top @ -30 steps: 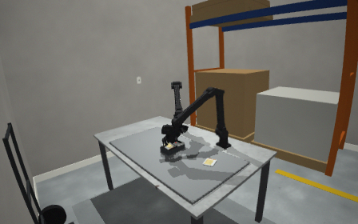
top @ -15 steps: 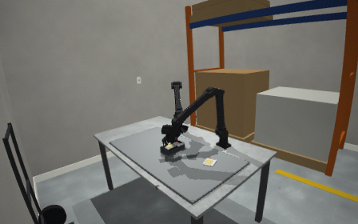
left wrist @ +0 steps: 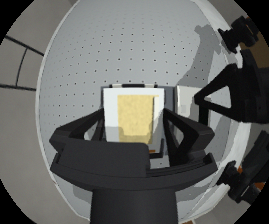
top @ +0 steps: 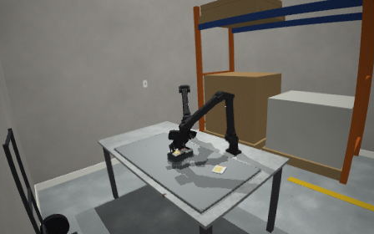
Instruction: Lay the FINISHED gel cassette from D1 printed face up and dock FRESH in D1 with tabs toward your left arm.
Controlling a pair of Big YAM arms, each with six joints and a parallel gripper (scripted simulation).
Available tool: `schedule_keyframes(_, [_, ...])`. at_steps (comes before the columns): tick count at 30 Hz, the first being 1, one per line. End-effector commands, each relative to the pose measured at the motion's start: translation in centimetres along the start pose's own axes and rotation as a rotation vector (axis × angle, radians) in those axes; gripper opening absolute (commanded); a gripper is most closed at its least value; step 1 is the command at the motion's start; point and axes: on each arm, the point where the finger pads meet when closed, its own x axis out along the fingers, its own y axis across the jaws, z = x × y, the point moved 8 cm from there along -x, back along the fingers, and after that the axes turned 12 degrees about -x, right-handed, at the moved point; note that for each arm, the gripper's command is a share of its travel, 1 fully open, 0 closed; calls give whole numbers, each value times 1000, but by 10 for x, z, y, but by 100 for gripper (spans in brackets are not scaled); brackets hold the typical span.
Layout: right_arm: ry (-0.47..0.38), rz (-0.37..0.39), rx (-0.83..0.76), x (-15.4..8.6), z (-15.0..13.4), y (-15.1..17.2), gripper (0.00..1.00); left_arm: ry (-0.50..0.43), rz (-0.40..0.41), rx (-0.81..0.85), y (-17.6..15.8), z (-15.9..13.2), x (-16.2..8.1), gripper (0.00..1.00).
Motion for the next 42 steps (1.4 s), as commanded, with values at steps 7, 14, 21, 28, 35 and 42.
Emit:
schedule_keyframes(7, [76, 131, -51, 39, -18, 46, 0, 34, 2, -30, 7, 2, -3, 0])
schedule_keyframes(14, [76, 131, -51, 39, -18, 46, 0, 44, 5, -36, 6, 4, -2, 0])
schedule_keyframes(21, [76, 131, -51, 39, -18, 46, 0, 44, 5, -36, 6, 5, -1, 0])
schedule_keyframes(28, [76, 131, -51, 39, -18, 46, 0, 53, 6, -39, 6, 6, -1, 0])
schedule_keyframes(35, [76, 131, -51, 39, -18, 46, 0, 70, 8, -43, 7, 7, 0, 0])
schedule_keyframes(42, [76, 131, -51, 39, -18, 46, 0, 79, 10, -47, 7, 7, 1, 0])
